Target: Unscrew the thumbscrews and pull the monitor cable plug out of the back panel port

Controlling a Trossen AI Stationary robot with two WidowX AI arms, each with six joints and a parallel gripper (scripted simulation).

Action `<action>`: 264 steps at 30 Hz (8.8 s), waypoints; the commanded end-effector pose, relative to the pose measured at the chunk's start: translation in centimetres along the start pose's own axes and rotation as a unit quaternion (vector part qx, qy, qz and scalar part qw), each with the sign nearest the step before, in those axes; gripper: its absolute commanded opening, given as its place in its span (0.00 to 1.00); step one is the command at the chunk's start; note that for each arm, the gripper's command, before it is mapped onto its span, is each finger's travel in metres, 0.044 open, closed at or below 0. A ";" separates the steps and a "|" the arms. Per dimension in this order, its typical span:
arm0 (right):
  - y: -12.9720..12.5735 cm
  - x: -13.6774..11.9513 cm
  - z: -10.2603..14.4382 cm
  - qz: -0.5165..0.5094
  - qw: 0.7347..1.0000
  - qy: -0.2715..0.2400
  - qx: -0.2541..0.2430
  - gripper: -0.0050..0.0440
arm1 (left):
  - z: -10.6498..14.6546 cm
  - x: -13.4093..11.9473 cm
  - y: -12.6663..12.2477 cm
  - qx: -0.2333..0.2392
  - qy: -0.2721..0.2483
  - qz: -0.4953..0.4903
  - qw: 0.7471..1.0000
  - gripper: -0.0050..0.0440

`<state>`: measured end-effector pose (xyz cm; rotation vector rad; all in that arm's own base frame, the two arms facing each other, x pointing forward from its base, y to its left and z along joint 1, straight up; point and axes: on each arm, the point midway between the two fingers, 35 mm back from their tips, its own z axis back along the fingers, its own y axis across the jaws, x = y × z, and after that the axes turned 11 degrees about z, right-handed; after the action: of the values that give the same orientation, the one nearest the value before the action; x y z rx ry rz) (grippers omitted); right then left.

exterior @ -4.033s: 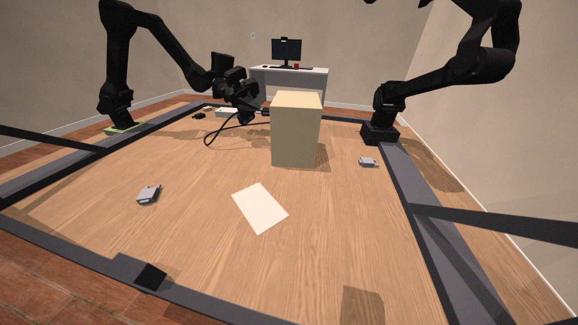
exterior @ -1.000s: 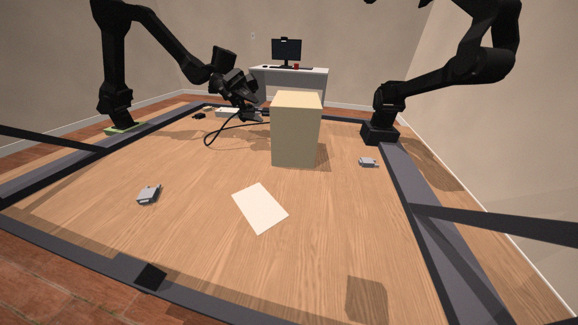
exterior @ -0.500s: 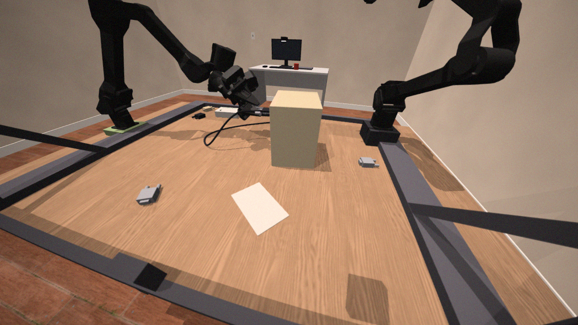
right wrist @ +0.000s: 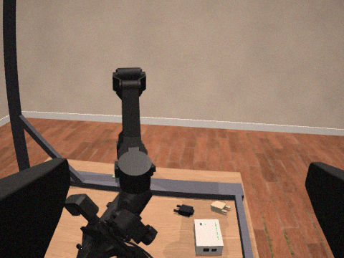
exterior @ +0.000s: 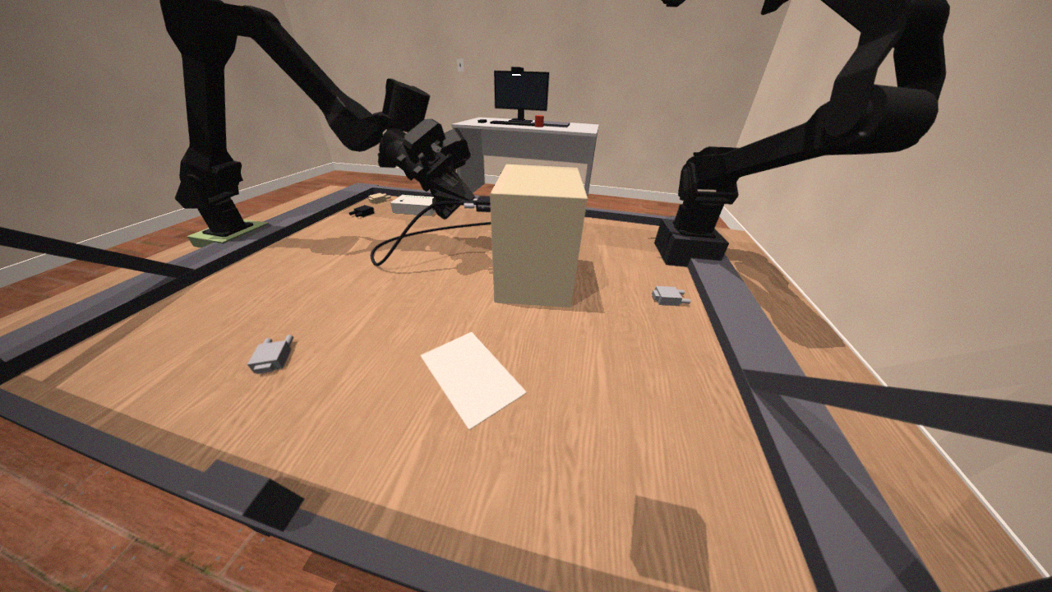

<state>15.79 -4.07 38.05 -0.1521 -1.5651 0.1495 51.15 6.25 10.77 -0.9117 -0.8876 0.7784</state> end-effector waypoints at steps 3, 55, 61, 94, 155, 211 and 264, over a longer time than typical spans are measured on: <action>0.1 0.3 0.0 0.003 1.000 -0.001 0.001 1.00 | 0.3 0.6 -1.1 -0.022 -0.004 0.009 1.000 0.10; 0.1 0.3 0.0 0.003 1.000 -0.001 0.001 1.00 | 0.2 0.5 -0.1 -0.154 0.025 0.199 0.968 0.10; 0.1 0.3 0.0 0.003 1.000 -0.001 0.001 1.00 | 0.1 0.5 0.1 -0.168 0.028 0.220 0.961 0.10; 0.1 0.3 0.0 0.003 1.000 -0.001 0.001 1.00 | 0.1 0.4 0.1 -0.174 0.029 0.228 0.957 1.00; 0.1 0.3 0.0 0.003 1.000 -0.001 0.001 1.00 | 0.3 0.6 -1.1 -0.026 -0.003 0.014 1.000 0.10; 0.1 0.3 0.0 0.003 1.000 -0.001 0.001 1.00 | 0.1 0.4 0.1 -0.174 0.029 0.228 0.957 0.10; 0.1 0.3 0.0 0.003 1.000 -0.001 0.001 1.00 | 0.3 0.5 -1.2 -0.009 -0.007 -0.010 1.000 1.00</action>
<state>15.79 -4.07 38.05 -0.1521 -1.5651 0.1495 51.31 6.41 10.34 -0.9646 -0.8843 0.8149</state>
